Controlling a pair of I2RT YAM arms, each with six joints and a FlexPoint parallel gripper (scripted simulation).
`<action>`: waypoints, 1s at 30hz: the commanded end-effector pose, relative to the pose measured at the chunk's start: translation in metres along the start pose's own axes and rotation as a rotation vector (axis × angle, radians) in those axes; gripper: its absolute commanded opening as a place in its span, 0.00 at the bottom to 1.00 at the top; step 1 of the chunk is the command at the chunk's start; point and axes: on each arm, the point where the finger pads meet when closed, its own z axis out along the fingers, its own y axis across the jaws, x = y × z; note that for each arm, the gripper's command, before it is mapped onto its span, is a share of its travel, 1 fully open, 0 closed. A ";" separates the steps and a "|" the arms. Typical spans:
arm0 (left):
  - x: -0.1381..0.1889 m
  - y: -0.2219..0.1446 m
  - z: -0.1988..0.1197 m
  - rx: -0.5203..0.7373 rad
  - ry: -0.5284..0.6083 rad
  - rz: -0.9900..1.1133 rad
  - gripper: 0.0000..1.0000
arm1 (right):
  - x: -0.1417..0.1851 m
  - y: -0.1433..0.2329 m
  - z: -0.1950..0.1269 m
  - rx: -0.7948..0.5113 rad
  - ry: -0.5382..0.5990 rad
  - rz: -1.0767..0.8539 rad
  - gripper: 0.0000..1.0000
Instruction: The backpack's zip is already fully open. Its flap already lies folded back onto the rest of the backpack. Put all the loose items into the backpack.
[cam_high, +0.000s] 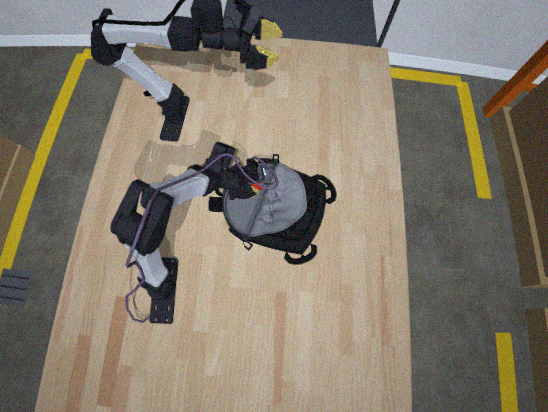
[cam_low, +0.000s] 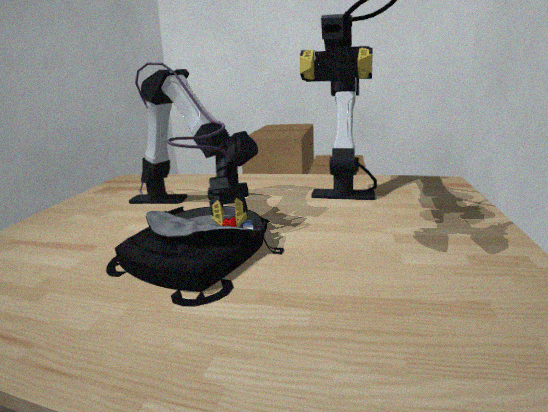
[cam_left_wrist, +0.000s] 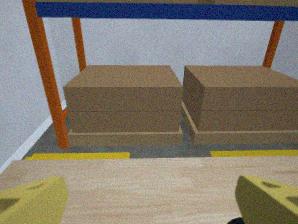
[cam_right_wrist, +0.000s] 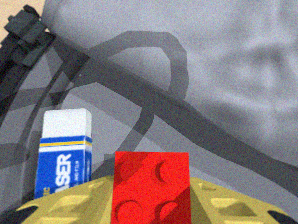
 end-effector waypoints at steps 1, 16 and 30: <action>-0.016 0.000 -0.002 0.008 -0.044 0.002 0.90 | -0.009 0.003 -0.006 -0.010 -0.028 0.002 0.26; -0.016 0.000 -0.002 0.008 -0.044 0.002 0.90 | -0.006 0.002 -0.003 -0.007 -0.015 0.005 0.40; -0.016 0.000 -0.002 0.008 -0.044 0.002 0.90 | -0.023 0.009 -0.019 -0.031 -0.033 0.013 0.47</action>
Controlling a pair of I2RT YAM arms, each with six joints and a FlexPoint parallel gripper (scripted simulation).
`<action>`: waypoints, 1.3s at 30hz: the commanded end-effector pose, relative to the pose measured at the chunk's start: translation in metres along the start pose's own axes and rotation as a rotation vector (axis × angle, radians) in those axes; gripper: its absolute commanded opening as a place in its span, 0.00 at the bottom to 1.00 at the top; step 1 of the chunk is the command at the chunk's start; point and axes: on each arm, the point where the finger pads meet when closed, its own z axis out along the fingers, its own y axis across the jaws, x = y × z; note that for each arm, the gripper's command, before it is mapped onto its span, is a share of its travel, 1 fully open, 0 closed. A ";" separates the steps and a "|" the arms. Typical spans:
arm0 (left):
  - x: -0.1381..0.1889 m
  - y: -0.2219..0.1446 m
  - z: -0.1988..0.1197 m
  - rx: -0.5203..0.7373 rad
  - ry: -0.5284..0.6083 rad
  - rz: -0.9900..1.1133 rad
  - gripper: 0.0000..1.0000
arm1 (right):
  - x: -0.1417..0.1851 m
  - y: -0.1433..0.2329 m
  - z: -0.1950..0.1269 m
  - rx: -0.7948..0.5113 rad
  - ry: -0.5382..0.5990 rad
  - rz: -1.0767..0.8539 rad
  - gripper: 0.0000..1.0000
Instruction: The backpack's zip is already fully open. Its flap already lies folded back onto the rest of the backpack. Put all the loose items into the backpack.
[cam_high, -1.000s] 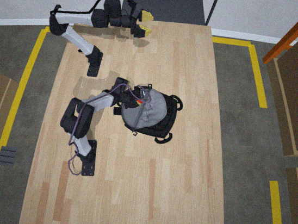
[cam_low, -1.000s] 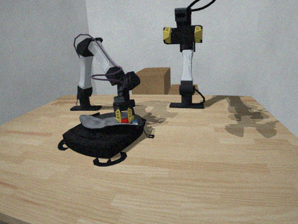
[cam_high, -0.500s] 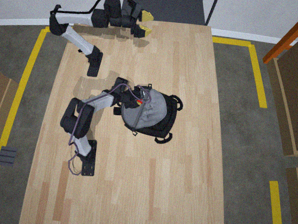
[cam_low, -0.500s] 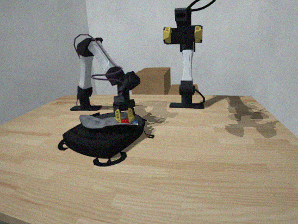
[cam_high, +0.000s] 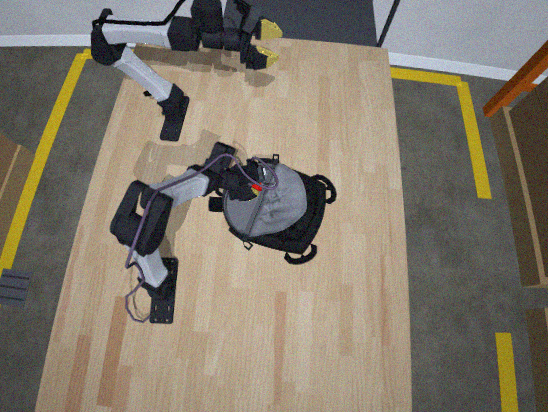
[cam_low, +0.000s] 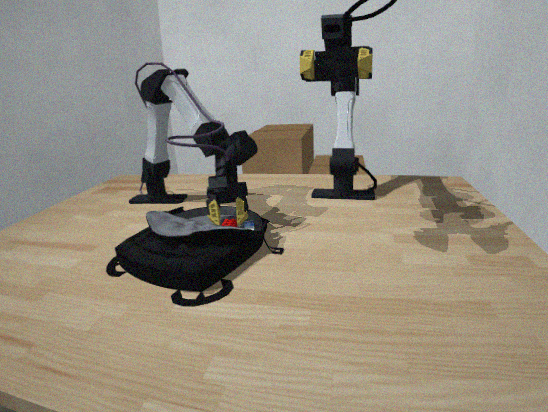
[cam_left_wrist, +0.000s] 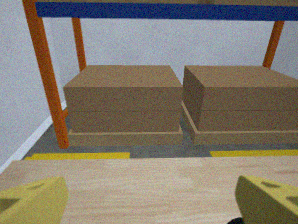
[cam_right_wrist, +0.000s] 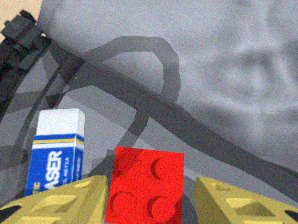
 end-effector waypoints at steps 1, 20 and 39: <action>-0.016 0.000 -0.002 0.008 -0.044 0.002 0.90 | -0.022 0.011 -0.018 -0.041 -0.029 0.014 0.47; -0.016 0.000 -0.002 0.008 -0.044 0.002 0.90 | -0.035 0.011 -0.035 -0.041 -0.032 0.016 0.47; -0.016 0.000 -0.002 0.008 -0.044 0.002 0.90 | -0.037 0.010 -0.045 -0.034 -0.041 0.027 0.90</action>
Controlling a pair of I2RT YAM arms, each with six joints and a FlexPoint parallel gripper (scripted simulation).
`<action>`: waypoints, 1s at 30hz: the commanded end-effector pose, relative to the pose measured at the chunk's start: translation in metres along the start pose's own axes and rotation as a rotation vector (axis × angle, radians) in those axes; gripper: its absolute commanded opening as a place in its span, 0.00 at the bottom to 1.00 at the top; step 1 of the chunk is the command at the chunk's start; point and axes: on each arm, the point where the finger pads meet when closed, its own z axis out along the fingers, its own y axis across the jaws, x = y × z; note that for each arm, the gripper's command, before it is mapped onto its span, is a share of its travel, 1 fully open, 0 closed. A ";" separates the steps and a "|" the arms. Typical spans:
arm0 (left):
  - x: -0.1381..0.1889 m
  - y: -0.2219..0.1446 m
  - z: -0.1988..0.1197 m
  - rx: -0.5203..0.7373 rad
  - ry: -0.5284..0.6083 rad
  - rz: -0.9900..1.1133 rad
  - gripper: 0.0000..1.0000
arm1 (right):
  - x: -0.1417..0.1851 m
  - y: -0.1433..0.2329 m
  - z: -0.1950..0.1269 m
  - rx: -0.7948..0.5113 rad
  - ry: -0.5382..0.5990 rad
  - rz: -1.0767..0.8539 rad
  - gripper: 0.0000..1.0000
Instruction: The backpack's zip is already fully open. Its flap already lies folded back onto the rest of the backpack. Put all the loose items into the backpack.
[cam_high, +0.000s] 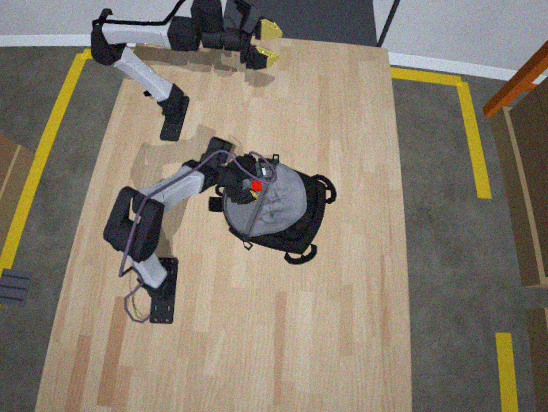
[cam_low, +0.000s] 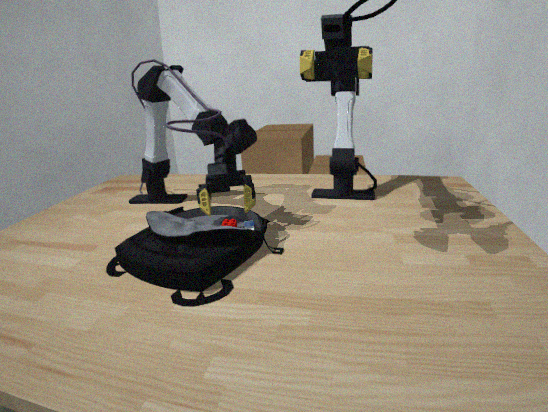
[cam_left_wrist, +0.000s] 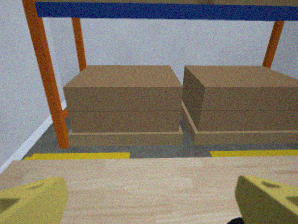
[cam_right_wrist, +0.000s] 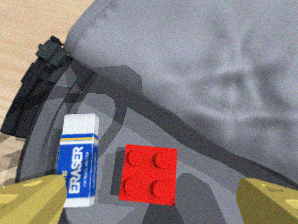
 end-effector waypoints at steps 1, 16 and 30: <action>-0.016 0.000 -0.002 0.008 -0.044 0.002 0.90 | -0.021 0.009 -0.024 -0.034 -0.045 0.039 0.90; -0.016 0.000 -0.002 0.008 -0.044 0.002 0.90 | -0.019 0.008 -0.067 -0.035 -0.042 0.040 0.90; -0.016 0.000 -0.002 0.008 -0.044 0.002 0.90 | -0.016 0.005 -0.115 -0.036 -0.038 0.038 0.90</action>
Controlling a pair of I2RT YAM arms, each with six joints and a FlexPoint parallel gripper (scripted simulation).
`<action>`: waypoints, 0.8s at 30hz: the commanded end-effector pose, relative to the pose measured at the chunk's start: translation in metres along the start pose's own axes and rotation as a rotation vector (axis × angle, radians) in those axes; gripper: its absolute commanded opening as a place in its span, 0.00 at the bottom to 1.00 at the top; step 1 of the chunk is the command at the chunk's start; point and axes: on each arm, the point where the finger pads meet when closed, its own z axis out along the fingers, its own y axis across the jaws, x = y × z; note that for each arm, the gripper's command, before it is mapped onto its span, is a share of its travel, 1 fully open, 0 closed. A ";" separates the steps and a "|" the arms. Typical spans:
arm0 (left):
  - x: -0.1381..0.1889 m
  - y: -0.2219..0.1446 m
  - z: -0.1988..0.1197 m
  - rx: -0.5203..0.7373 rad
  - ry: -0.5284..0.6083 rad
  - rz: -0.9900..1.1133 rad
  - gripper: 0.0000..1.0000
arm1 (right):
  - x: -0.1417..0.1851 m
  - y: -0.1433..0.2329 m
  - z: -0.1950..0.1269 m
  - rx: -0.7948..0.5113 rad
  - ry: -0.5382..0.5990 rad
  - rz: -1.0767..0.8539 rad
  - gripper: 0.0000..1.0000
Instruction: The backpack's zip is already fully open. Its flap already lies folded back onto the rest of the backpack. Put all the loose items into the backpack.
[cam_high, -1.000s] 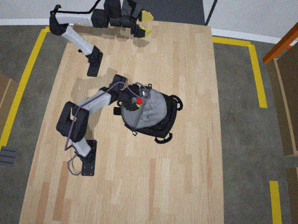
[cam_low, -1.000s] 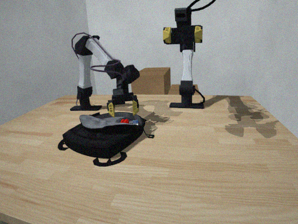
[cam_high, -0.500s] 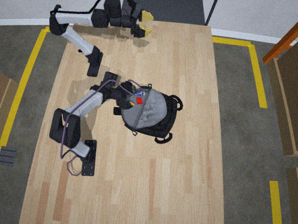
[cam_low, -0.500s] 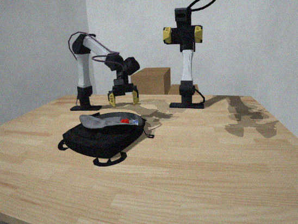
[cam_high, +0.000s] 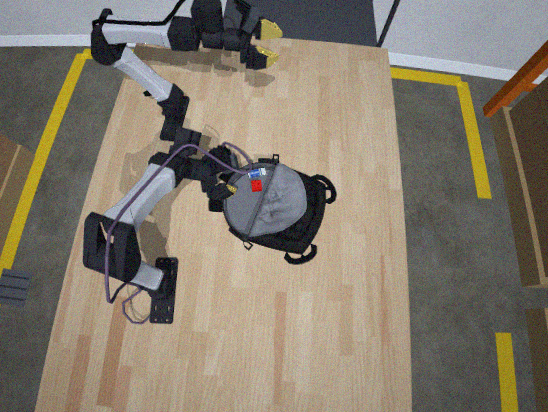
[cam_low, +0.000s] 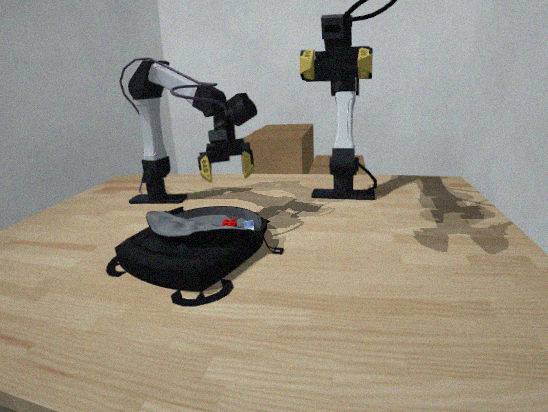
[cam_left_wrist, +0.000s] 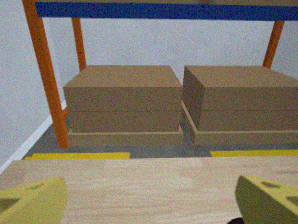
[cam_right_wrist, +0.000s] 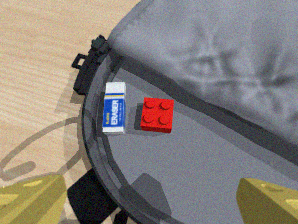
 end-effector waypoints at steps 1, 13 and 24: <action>-0.016 0.000 -0.002 0.008 -0.044 0.002 0.90 | -0.014 0.000 -0.022 -0.010 -0.025 0.042 0.90; -0.016 0.000 -0.002 0.008 -0.044 0.002 0.90 | 0.016 -0.043 -0.029 0.017 -0.004 0.013 0.90; -0.016 0.000 -0.002 0.008 -0.044 0.002 0.90 | 0.042 -0.094 -0.049 0.021 -0.001 0.004 0.90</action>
